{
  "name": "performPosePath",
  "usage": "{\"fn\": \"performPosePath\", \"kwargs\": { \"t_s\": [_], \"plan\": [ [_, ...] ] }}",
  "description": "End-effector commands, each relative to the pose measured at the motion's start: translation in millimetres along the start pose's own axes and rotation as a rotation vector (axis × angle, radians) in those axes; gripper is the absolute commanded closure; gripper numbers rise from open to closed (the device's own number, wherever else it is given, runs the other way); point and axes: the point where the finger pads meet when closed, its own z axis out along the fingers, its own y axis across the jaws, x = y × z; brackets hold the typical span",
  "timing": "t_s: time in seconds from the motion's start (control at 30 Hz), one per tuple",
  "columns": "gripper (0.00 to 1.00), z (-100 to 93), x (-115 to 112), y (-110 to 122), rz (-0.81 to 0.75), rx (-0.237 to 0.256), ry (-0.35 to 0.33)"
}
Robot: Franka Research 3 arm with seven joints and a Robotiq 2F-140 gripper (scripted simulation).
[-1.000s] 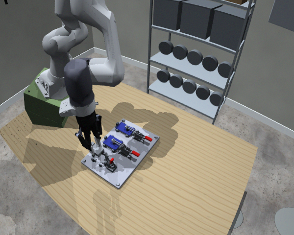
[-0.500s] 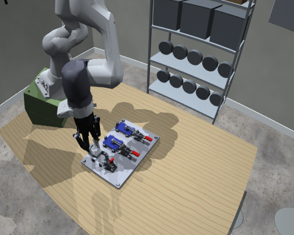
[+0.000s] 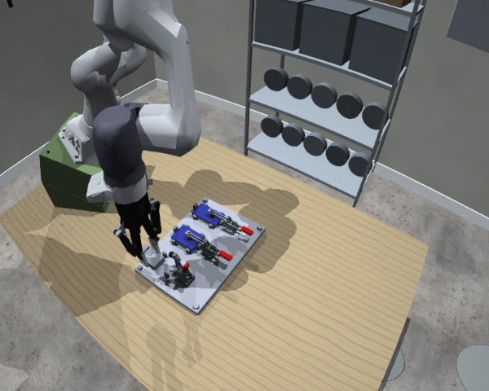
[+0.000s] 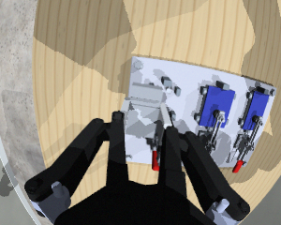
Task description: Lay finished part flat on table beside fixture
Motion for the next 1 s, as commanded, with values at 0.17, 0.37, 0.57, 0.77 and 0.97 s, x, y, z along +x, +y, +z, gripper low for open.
{"fn": "performPosePath", "kwargs": {
  "t_s": [0.17, 0.37, 0.57, 0.77, 0.97],
  "plan": [
    [1.0, 0.7, -1, -18, -0.031, -0.009, -0.003],
    [1.0, 0.7, -2, -31, -0.031, -0.009, -0.003],
    [1.0, 0.8, -2, -42, -0.031, -0.009, -0.003],
    [1.0, 0.9, -2, -55, -0.031, -0.009, -0.003],
    [1.0, 0.9, -3, -62, -0.031, -0.009, -0.003]
  ]
}}
